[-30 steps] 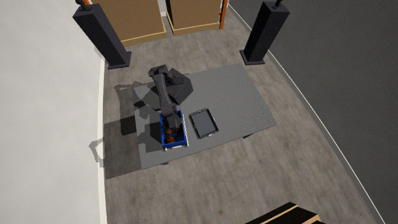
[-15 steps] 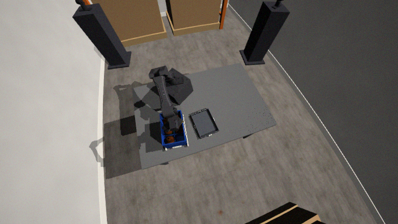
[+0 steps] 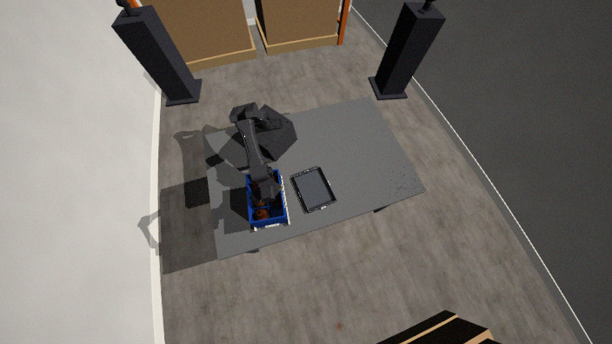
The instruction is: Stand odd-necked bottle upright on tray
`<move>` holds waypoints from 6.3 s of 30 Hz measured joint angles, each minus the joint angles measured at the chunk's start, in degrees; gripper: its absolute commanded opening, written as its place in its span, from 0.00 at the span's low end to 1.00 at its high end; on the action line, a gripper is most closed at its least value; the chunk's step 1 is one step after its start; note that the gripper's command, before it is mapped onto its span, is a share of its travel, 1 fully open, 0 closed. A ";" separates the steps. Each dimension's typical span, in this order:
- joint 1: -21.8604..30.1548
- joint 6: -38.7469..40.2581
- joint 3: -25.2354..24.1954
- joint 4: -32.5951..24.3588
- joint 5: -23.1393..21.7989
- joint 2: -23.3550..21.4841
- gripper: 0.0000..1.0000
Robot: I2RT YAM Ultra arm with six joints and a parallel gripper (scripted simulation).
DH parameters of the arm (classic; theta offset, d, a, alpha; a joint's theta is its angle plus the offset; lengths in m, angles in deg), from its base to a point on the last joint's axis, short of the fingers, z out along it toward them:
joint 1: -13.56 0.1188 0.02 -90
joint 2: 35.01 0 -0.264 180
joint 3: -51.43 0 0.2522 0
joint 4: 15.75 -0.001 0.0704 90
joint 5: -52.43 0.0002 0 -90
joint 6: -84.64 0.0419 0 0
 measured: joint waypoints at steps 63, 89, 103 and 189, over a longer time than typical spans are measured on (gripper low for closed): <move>0.00 -0.07 0.02 1.18 0.00 0.11 0.61; -0.13 -0.15 0.02 1.18 -0.02 0.11 0.61; -0.13 -0.15 0.02 1.18 -0.02 0.11 0.61; -0.55 -0.55 -1.88 4.37 -0.04 2.45 0.61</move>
